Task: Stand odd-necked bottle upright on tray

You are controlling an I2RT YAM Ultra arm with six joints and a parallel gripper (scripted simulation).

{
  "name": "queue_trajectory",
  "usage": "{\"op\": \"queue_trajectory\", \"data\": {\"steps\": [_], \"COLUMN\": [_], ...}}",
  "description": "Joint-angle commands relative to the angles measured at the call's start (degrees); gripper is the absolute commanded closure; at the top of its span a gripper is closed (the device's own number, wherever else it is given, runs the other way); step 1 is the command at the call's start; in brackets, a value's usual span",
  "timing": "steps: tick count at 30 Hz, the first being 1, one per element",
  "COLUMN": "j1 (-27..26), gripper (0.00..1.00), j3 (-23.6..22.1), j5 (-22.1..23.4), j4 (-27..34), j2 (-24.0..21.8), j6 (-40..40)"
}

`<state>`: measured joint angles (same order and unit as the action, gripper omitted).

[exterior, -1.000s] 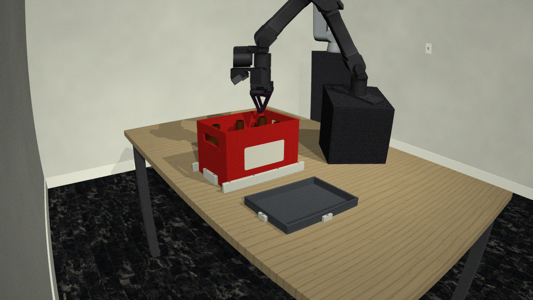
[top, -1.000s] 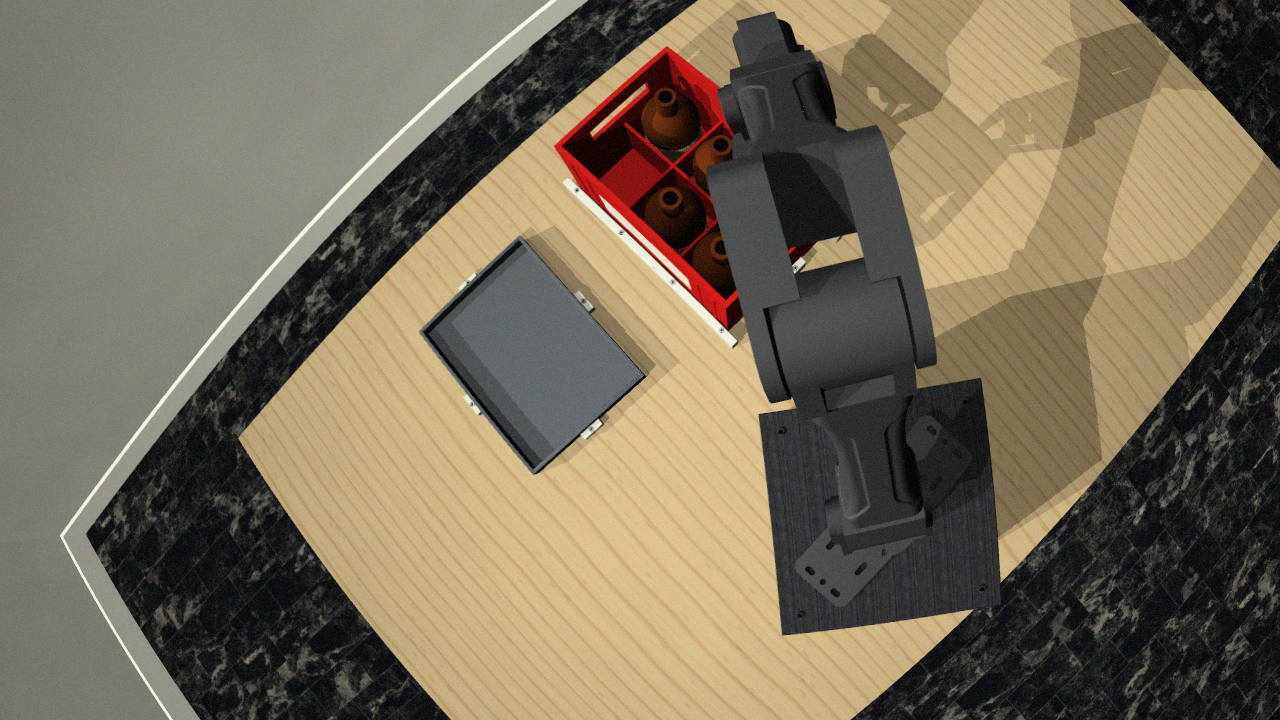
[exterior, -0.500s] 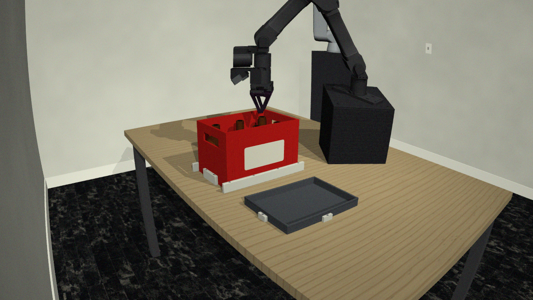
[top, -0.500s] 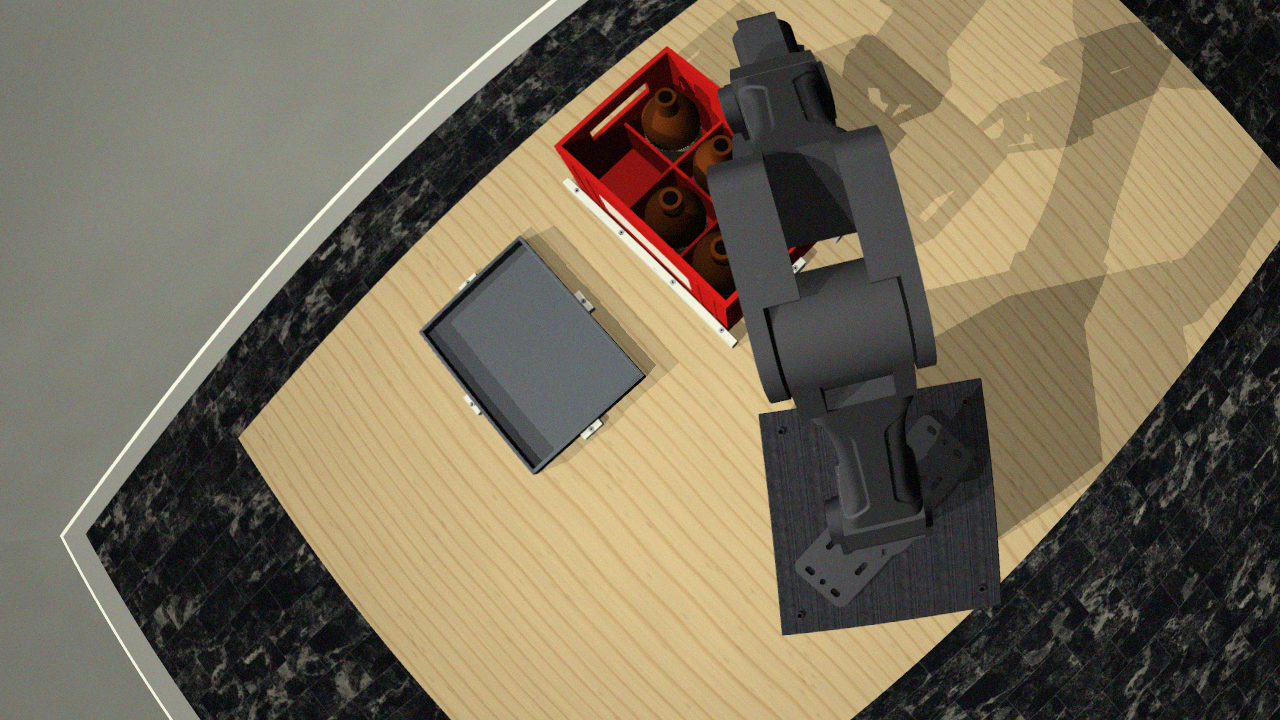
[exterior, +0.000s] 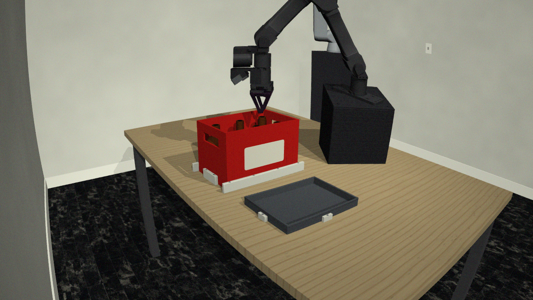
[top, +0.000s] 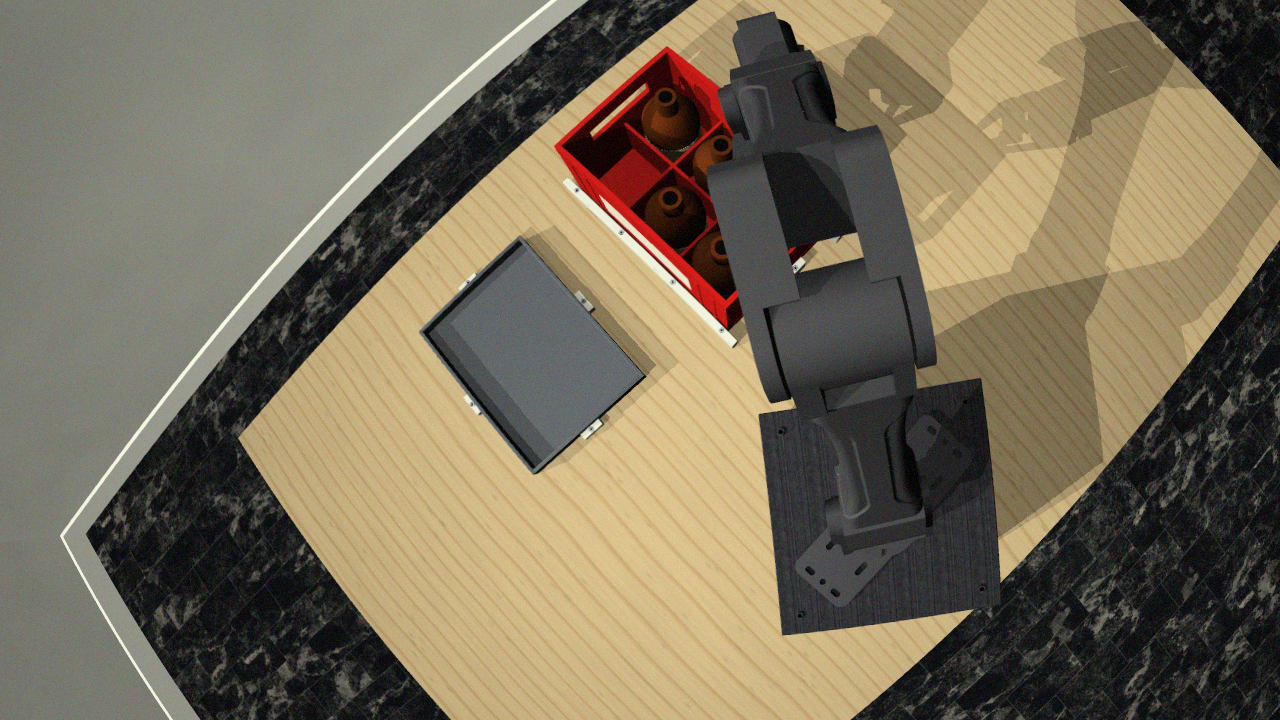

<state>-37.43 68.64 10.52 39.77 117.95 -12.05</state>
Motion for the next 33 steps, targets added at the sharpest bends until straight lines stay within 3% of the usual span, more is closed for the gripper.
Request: {"op": "queue_trajectory", "data": {"steps": [1, 33], "j1": [0.5, 0.4], "gripper": [0.39, 0.39], "j3": [-0.8, -1.3], "j5": [0.3, 0.2], "j4": [-0.4, -0.8], "j2": [0.2, -1.0], "j6": [-0.3, -0.5]}}
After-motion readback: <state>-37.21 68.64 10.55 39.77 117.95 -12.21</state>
